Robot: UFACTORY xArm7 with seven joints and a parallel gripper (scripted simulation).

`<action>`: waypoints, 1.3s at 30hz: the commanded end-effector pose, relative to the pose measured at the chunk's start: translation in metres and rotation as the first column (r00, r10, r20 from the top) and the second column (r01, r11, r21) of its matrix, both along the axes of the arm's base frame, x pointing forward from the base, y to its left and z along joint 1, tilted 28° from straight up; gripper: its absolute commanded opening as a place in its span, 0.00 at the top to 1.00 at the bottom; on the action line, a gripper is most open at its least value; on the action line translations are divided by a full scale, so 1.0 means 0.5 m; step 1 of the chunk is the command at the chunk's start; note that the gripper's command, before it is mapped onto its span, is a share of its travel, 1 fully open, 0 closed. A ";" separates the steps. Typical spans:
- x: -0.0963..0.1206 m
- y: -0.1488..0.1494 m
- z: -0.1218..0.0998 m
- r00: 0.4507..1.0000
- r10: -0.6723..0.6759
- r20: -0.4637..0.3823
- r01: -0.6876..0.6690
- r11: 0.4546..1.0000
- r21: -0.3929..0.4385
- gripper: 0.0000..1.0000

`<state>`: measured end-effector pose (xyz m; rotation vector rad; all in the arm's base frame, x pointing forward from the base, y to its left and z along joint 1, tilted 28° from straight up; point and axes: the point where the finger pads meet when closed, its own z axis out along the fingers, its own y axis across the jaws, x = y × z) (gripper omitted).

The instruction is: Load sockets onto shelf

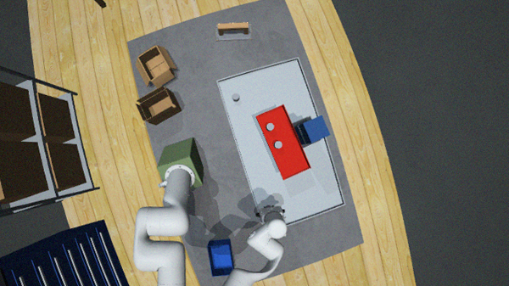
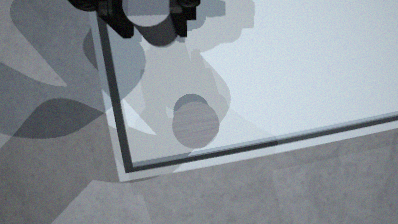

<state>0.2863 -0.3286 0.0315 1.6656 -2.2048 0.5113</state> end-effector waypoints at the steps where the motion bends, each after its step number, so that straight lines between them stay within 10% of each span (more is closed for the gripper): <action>1: 0.002 -0.001 -0.002 1.000 0.002 0.002 -0.002 1.000 -0.001 1.00; 39: 0.001 -0.007 -0.013 1.000 0.002 0.002 -0.002 1.000 -0.001 1.00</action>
